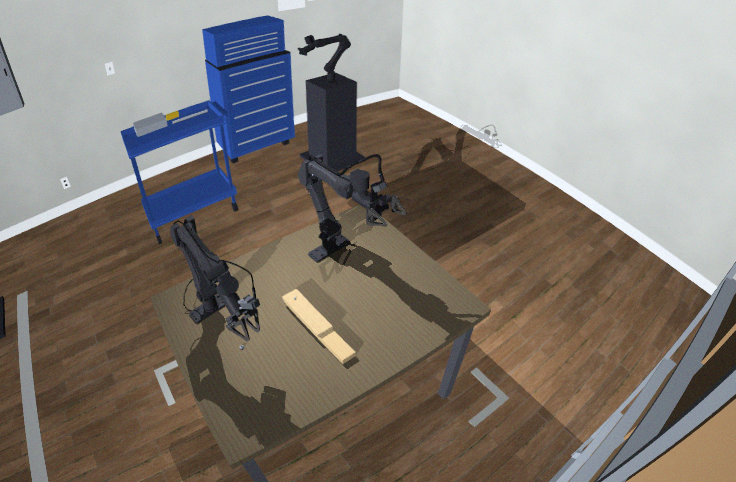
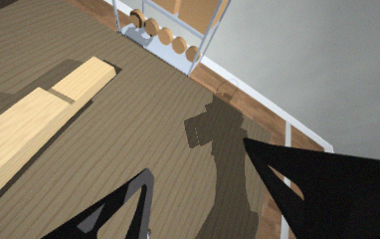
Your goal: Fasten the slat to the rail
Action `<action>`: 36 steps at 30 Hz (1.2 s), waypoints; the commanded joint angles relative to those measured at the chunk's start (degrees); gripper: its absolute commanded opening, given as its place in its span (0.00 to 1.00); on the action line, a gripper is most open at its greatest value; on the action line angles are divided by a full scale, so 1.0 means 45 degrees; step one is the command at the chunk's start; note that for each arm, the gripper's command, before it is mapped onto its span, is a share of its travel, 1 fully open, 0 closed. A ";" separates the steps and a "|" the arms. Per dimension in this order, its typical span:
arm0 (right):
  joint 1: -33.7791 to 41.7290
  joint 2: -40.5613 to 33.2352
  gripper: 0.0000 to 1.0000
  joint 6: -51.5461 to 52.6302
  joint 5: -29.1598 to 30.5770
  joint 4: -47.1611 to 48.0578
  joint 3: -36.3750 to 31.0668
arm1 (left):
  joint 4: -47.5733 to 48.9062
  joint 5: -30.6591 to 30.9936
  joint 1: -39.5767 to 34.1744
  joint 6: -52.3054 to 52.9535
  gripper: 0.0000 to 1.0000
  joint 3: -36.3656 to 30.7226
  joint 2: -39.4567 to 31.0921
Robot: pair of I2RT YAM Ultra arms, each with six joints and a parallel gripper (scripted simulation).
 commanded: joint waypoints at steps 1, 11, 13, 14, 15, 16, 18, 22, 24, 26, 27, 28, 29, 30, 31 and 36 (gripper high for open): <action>-0.0172 0.0179 1.00 -0.1182 -0.0081 -0.0791 0.0055 | 0.0092 0.0143 0.0077 0.0038 1.00 0.0044 -0.0185; -0.0300 0.0976 1.00 -0.4102 -0.0113 -0.2442 0.0023 | 0.0092 0.0143 0.0077 0.0038 1.00 0.0044 -0.0185; -0.0325 0.1148 1.00 -0.4708 -0.0114 -0.2786 0.0021 | 0.0092 0.0143 0.0077 0.0038 1.00 0.0044 -0.0185; -0.0337 0.1234 1.00 -0.5014 -0.0115 -0.2961 0.0020 | 0.0092 0.0143 0.0077 0.0038 1.00 0.0044 -0.0185; -0.0337 0.1234 1.00 -0.5014 -0.0115 -0.2961 0.0020 | 0.0092 0.0143 0.0077 0.0038 1.00 0.0044 -0.0185; -0.0337 0.1234 1.00 -0.5014 -0.0115 -0.2961 0.0020 | 0.0092 0.0143 0.0077 0.0038 1.00 0.0044 -0.0185; -0.0353 0.1445 1.00 -0.5657 -0.0090 -0.3339 0.0032 | 0.0092 0.0143 0.0077 0.0038 1.00 0.0044 -0.0185; -0.0411 0.1775 1.00 -0.6901 -0.0115 -0.4053 -0.0008 | 0.0092 0.0143 0.0077 0.0038 1.00 0.0044 -0.0185; -0.0439 0.1951 1.00 -0.7539 -0.0122 -0.4419 -0.0025 | 0.0092 0.0143 0.0077 0.0038 1.00 0.0044 -0.0185; -0.0467 0.2135 1.00 -0.8187 -0.0126 -0.4789 -0.0041 | 0.0092 0.0143 0.0077 0.0038 1.00 0.0044 -0.0185; -0.0481 0.2228 1.00 -0.8514 -0.0128 -0.4976 -0.0048 | 0.0092 0.0143 0.0077 0.0038 1.00 0.0044 -0.0185; -0.0495 0.2323 1.00 -0.8844 -0.0129 -0.5166 -0.0056 | 0.0092 0.0143 0.0077 0.0038 1.00 0.0044 -0.0185; -0.0509 0.2418 1.00 -0.9176 -0.0131 -0.5356 -0.0063 | 0.0092 0.0143 0.0077 0.0038 1.00 0.0044 -0.0185; -0.0523 0.2513 1.00 -0.9511 -0.0132 -0.5549 -0.0070 | 0.0092 0.0143 0.0077 0.0038 1.00 0.0044 -0.0185; -0.0537 0.2609 1.00 -0.9848 -0.0134 -0.5743 -0.0077 | 0.0092 0.0143 0.0077 0.0038 1.00 0.0044 -0.0185; -0.0573 0.2931 1.00 -1.0899 -0.0119 -0.6350 -0.0091 | 0.0092 0.0143 0.0077 0.0038 1.00 0.0044 -0.0185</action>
